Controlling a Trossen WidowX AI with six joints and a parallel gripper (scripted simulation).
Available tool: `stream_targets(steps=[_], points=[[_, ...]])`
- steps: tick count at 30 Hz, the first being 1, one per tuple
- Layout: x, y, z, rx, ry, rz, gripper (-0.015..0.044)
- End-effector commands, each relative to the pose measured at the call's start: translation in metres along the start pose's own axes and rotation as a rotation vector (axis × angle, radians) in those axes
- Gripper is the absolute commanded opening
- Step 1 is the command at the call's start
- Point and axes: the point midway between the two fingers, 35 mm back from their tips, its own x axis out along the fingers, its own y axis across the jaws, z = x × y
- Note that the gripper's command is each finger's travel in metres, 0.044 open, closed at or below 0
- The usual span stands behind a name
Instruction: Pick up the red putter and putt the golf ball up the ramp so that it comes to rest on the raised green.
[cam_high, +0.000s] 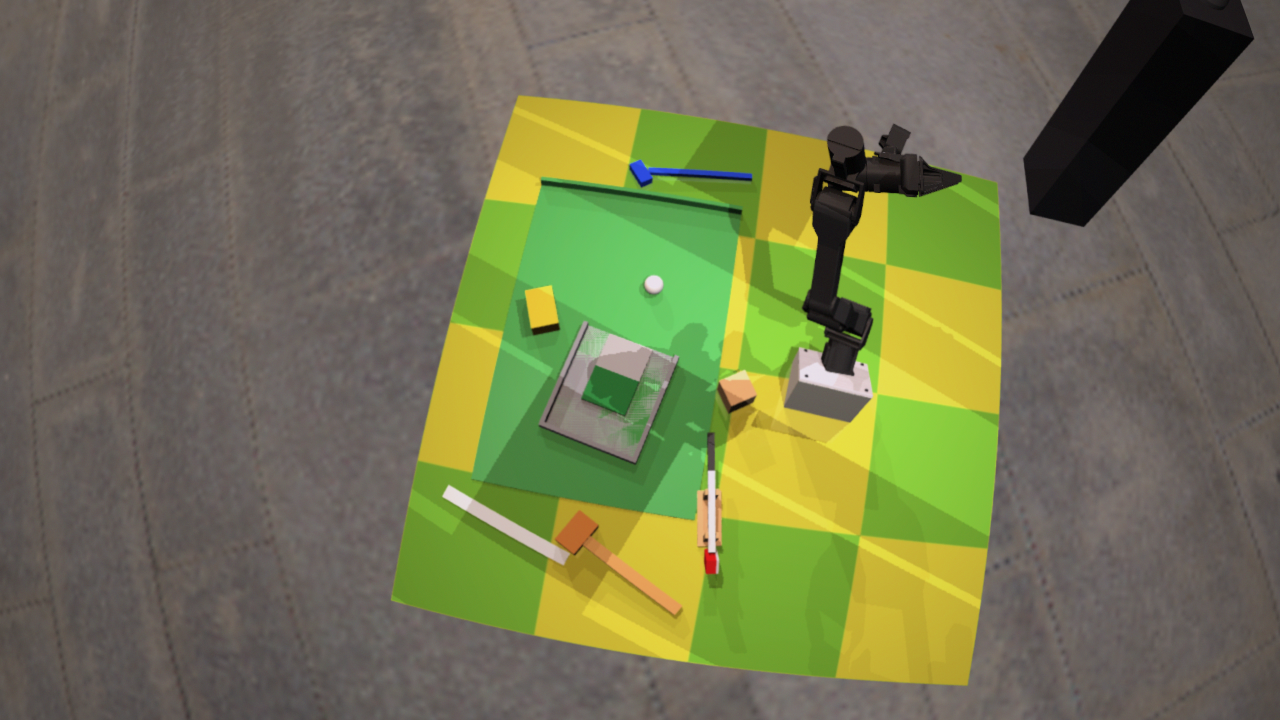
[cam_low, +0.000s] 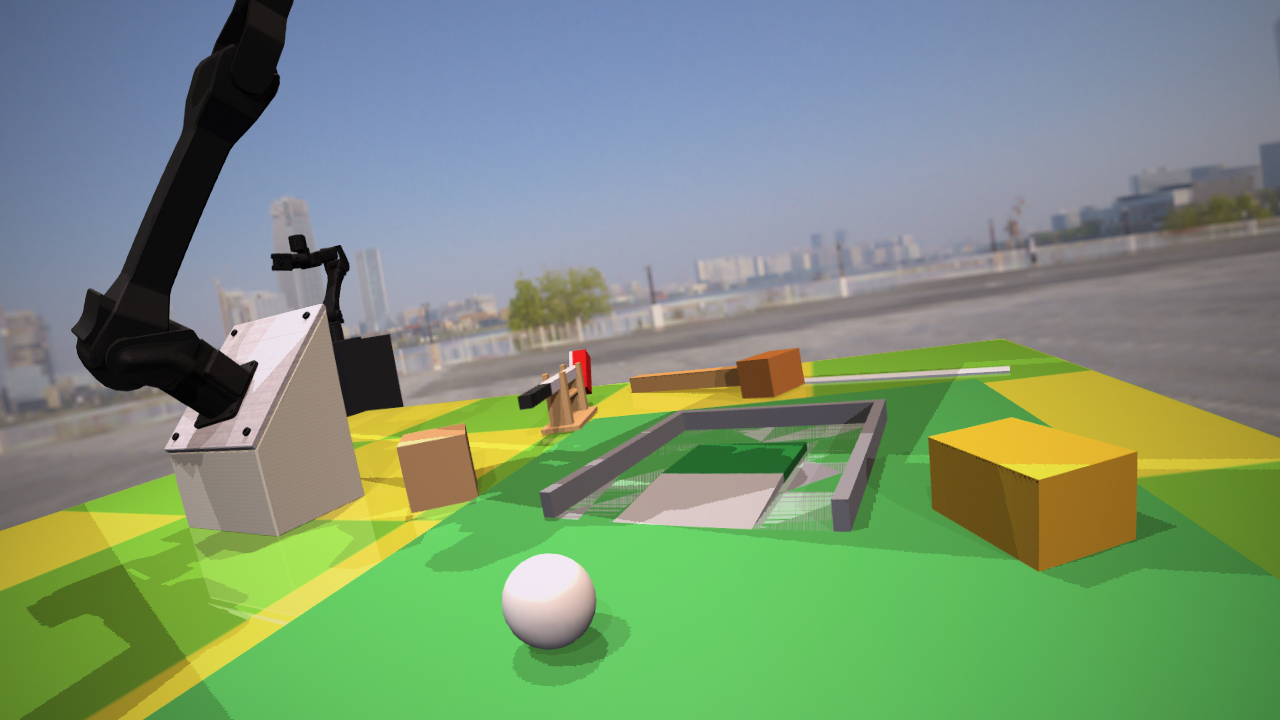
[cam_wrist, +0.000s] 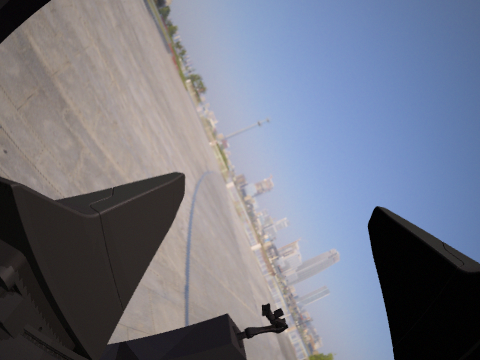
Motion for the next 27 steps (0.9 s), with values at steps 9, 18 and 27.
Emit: stream_targets(steps=[9,18,27], points=[[0.057,0.075,0.048,-0.015,-0.112,0.237,0.044],[0.086,0.192,0.111,-0.131,-0.242,0.516,0.044],[0.066,0.303,0.14,-0.268,-0.333,0.752,0.044]])
